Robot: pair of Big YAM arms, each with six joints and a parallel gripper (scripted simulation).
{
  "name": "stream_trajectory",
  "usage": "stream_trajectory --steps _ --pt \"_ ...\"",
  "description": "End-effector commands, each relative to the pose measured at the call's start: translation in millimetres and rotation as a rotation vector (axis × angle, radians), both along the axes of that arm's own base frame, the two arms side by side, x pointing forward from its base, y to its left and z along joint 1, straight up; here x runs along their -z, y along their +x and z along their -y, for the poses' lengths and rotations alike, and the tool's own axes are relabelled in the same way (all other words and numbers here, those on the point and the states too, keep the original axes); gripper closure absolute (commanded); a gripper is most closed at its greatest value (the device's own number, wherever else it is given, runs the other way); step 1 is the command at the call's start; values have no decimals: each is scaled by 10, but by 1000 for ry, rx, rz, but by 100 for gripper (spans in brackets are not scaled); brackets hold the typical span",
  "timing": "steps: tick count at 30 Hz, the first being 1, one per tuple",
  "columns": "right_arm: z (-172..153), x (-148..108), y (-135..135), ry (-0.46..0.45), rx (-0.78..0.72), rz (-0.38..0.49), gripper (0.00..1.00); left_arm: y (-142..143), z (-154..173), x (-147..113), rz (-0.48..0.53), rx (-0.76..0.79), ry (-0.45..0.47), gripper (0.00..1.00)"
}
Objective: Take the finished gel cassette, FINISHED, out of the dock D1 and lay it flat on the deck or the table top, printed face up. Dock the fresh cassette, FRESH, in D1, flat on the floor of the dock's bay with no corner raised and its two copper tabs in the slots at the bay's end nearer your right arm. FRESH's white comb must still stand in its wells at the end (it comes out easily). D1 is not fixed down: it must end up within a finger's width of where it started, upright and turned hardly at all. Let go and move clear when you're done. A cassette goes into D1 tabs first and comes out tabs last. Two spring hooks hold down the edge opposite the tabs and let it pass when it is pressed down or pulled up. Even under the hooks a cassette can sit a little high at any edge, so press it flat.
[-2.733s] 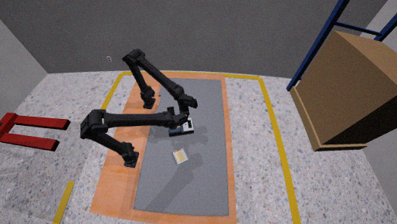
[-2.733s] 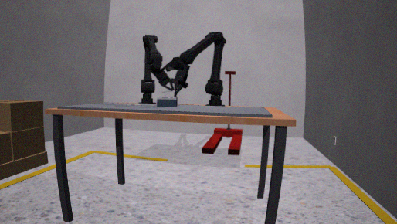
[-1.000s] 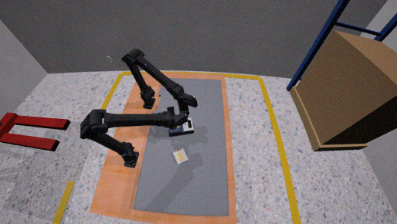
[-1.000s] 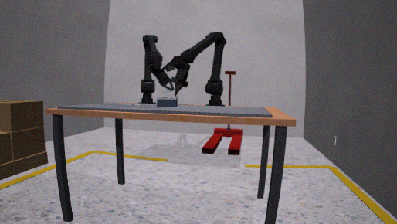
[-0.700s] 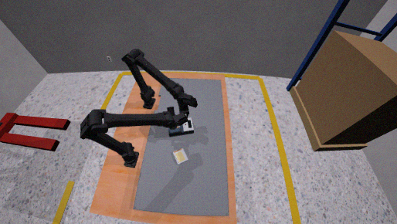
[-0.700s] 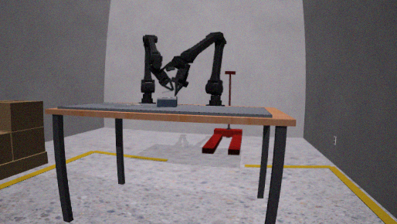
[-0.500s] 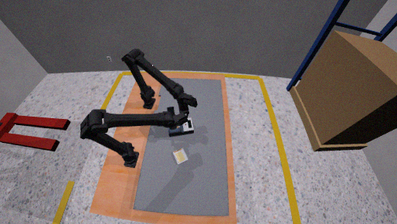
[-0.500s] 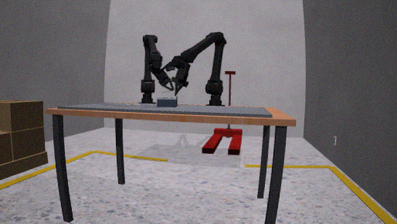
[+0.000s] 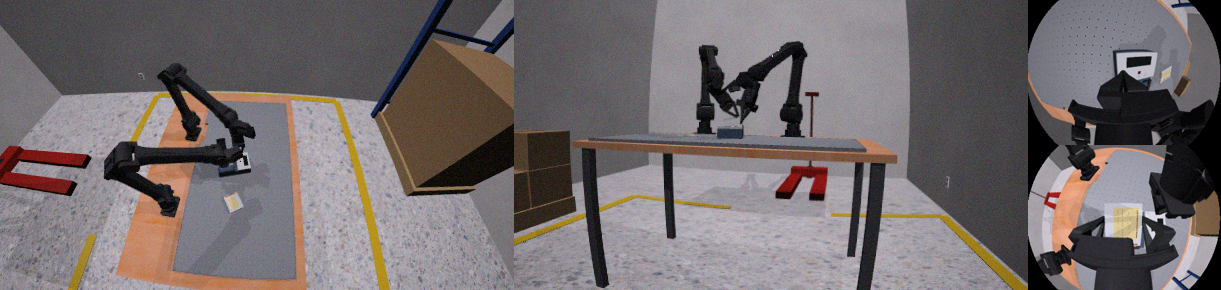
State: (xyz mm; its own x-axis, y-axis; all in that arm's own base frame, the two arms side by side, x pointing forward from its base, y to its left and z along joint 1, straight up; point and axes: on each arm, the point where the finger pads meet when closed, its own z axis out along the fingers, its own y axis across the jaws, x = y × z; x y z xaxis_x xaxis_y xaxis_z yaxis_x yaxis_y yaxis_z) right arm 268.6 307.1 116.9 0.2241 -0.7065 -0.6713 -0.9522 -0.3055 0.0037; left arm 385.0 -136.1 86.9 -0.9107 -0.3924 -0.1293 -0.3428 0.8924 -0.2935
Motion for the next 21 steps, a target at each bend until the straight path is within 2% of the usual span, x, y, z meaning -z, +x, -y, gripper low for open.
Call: stream_trajectory --steps 1,21 --pt "-17 -25 25 10 0 15 100 236 21 -385 78 2 -23 100" --pt "-17 -25 25 10 0 15 100 224 12 -428 77 2 -23 100"
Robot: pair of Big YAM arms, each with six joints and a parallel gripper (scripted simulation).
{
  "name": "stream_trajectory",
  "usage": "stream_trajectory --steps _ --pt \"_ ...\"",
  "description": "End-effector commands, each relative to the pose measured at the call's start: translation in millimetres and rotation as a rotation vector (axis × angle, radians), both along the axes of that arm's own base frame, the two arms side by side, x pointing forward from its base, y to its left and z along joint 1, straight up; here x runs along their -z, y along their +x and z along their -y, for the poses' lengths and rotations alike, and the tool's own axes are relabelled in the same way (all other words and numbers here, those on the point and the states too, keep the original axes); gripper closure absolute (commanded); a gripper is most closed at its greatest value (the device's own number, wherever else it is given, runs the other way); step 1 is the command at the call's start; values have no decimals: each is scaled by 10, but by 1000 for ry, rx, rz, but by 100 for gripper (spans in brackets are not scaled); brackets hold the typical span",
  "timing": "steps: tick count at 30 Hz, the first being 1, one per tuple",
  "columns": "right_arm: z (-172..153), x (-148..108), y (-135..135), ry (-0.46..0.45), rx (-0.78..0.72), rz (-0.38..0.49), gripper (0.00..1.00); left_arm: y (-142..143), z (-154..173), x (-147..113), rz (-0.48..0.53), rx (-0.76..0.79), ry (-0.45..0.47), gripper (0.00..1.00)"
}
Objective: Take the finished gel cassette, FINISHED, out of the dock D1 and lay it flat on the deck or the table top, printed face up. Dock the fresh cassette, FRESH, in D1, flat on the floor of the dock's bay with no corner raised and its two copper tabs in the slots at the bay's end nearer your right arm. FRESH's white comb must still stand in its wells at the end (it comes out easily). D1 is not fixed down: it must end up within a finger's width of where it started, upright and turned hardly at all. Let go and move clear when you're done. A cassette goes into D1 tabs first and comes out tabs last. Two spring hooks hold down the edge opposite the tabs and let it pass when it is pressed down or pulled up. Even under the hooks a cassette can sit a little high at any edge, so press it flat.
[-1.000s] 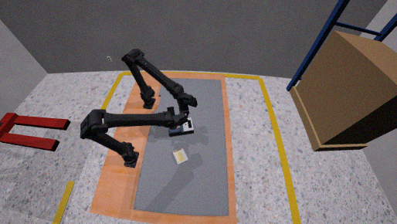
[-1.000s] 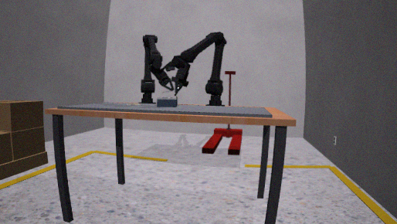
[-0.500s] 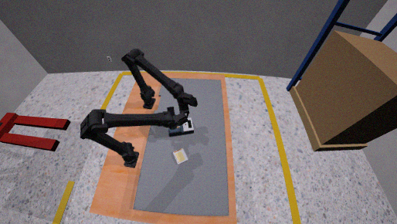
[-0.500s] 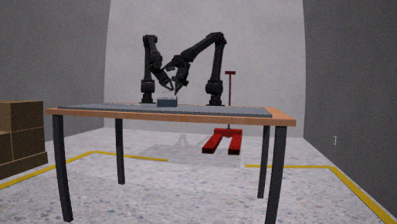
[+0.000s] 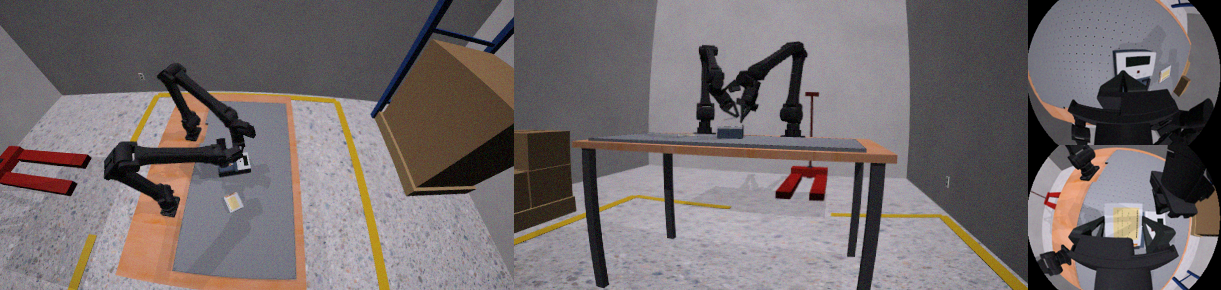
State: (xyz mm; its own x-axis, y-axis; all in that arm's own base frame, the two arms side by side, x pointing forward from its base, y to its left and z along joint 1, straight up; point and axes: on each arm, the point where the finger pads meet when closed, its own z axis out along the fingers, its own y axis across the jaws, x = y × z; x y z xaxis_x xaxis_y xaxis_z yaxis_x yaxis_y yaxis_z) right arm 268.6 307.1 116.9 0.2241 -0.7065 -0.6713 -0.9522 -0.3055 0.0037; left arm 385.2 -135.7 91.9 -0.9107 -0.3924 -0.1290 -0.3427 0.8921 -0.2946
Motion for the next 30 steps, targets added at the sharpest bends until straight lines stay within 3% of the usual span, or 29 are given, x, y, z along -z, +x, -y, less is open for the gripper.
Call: stream_trajectory --steps 1,30 --pt "-17 -25 25 10 0 15 100 221 15 -378 77 2 -22 100" --pt "-17 -25 25 10 0 15 100 186 -19 -531 79 2 -23 100"
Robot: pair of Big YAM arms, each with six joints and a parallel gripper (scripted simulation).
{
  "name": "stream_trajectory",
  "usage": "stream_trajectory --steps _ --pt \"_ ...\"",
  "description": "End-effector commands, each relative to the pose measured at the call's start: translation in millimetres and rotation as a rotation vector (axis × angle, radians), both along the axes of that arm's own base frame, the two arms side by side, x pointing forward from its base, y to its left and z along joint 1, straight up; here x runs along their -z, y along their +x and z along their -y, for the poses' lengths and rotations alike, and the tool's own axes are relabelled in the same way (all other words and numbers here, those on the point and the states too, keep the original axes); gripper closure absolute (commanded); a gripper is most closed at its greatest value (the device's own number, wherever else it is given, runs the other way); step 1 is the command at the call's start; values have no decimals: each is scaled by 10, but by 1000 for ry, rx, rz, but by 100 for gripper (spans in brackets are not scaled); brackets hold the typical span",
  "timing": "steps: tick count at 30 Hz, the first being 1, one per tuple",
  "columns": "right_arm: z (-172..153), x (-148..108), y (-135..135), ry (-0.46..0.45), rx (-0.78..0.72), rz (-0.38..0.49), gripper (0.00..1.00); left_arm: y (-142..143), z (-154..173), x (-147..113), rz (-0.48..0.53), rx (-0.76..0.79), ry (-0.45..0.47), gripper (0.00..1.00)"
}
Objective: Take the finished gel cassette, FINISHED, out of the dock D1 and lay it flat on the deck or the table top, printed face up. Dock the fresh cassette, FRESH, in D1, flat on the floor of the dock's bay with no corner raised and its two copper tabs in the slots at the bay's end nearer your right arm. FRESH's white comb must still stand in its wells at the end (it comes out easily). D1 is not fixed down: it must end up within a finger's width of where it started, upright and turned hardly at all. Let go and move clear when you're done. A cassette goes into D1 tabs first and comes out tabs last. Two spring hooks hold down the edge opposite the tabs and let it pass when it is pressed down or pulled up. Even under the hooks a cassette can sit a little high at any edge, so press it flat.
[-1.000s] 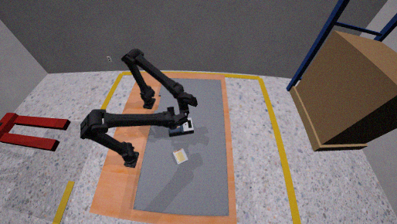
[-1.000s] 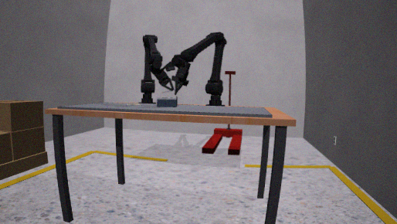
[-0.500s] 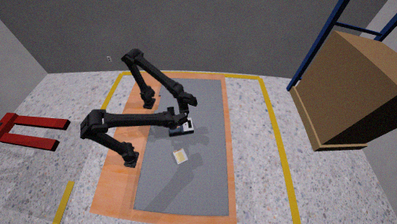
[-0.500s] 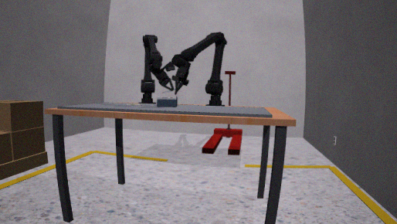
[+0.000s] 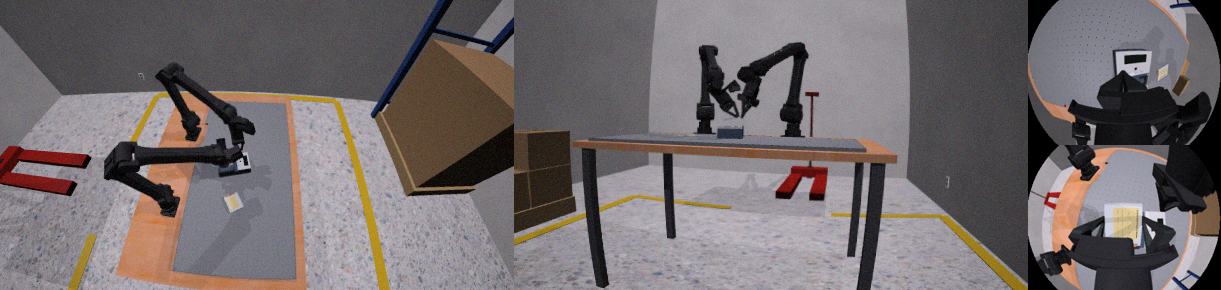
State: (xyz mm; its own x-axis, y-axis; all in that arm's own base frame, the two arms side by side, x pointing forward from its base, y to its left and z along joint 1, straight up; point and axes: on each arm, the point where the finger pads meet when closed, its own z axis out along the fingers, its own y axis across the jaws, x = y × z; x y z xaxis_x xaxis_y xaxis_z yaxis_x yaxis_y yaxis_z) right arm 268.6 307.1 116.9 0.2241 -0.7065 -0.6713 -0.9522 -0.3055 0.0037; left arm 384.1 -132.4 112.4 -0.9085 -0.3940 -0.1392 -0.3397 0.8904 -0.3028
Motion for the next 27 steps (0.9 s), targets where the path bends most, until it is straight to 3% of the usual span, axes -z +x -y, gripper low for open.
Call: stream_trajectory --steps 1,27 --pt "-17 -25 25 10 0 15 100 198 14 -326 66 3 -18 100" --pt "-17 -25 25 10 0 15 100 104 -56 -569 59 4 -15 100"
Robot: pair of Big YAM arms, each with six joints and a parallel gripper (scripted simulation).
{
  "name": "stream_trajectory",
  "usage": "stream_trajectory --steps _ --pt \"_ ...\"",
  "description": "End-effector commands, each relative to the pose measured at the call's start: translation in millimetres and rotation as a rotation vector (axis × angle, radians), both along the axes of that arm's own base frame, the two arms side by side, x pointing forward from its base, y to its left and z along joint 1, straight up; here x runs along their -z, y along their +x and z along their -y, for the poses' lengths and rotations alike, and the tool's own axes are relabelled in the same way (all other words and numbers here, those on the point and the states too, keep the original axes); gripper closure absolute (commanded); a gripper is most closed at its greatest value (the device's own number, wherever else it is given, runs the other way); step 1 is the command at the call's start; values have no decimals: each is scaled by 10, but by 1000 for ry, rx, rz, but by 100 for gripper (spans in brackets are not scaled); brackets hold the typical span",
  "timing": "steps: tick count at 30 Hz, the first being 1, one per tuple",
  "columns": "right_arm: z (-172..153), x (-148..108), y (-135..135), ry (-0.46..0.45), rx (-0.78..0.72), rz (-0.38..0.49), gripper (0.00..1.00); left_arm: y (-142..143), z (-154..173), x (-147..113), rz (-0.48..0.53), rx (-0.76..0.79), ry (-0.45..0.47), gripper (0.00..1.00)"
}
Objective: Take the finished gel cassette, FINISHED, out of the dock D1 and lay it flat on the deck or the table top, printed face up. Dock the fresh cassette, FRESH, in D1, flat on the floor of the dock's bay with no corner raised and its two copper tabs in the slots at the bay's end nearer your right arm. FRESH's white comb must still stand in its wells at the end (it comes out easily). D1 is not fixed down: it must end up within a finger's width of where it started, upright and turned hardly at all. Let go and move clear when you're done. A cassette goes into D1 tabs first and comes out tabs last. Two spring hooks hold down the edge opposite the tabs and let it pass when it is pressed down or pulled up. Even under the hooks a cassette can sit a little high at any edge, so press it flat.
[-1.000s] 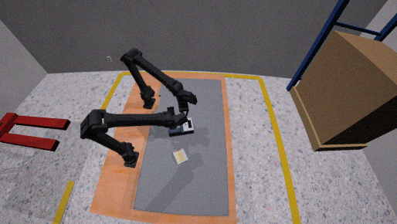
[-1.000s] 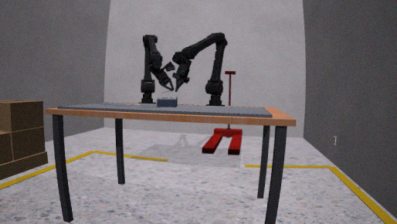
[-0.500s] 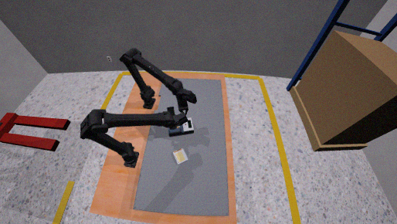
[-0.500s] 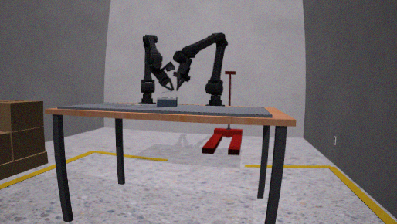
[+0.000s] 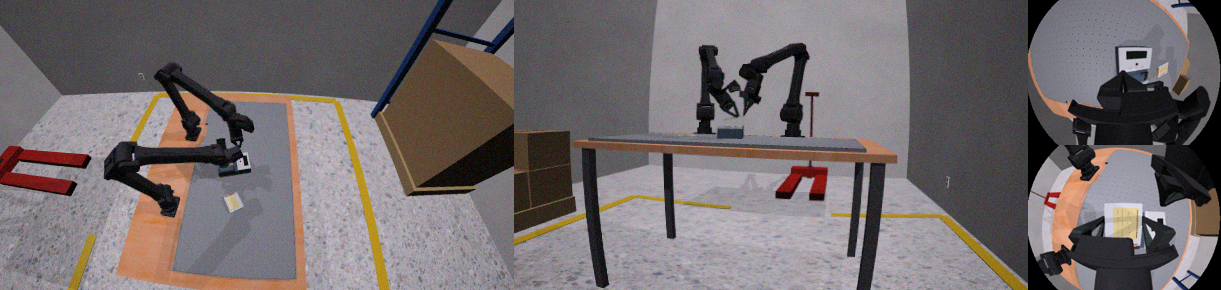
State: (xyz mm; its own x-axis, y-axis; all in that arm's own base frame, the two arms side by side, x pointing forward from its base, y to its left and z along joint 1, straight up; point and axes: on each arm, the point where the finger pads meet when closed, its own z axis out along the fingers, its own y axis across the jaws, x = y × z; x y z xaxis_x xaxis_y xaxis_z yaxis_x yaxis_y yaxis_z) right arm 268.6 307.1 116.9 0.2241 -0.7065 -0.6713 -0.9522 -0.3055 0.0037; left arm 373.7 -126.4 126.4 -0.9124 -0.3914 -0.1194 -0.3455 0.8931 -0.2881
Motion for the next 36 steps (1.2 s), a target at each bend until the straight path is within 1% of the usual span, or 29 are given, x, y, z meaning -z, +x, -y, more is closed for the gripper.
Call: stream_trajectory --steps 1,3,12,21,30,36 --pt "-17 -25 25 10 0 15 100 203 0 -446 84 2 -22 100" --pt "-17 -25 25 10 0 15 100 194 -8 -479 84 2 -22 100" --pt "-17 -25 25 10 0 15 100 194 -8 -479 84 2 -22 100" --pt "-17 -25 25 10 0 15 100 194 -8 -639 84 2 -22 100" --pt "-17 -25 25 10 0 15 100 194 -8 -639 84 2 -22 100" --pt "-17 -25 25 10 0 15 100 189 -9 -746 87 2 -23 100"
